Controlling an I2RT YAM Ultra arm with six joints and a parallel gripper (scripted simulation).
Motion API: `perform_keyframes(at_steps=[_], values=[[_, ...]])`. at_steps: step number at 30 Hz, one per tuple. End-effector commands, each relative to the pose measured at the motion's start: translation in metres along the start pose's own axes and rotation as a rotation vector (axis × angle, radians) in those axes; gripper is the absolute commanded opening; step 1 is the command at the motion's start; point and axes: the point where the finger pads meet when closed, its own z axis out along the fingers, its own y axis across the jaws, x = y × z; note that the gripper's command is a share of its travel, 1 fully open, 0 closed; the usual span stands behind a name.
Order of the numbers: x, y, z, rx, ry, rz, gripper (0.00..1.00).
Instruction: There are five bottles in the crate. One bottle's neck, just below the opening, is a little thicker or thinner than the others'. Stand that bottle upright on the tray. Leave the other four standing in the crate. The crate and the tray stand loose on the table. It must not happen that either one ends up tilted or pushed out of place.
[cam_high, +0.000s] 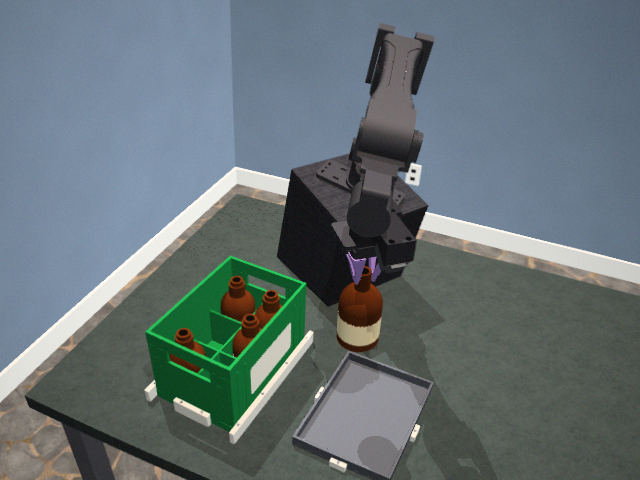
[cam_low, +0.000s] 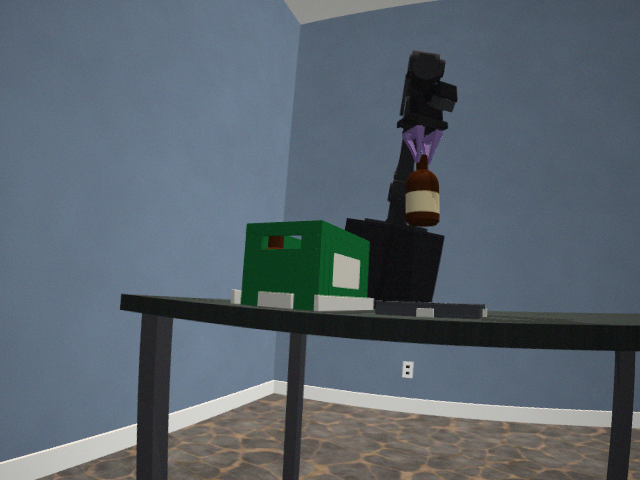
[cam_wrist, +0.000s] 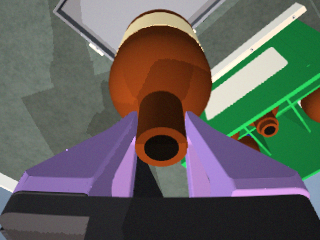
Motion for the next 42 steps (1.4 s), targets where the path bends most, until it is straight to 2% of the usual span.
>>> perform_keyframes(at_steps=[1, 12, 14, 18, 21, 26, 29, 42], values=[[-0.012, 0.005, -0.021, 0.017, -0.045, 0.0, 0.0], [-0.017, 0.009, -0.023, 0.019, -0.047, 0.011, 0.0], [-0.019, 0.012, -0.017, 0.014, -0.033, 0.006, 0.0], [-0.022, 0.017, -0.023, 0.019, -0.047, 0.0, 0.0], [-0.022, 0.014, -0.019, 0.018, -0.036, 0.011, 0.0], [-0.025, 0.021, -0.022, 0.018, -0.044, 0.001, 0.0], [-0.023, 0.015, -0.021, 0.018, -0.044, 0.018, 0.0], [-0.027, 0.022, -0.023, 0.02, -0.047, 0.007, 0.0]])
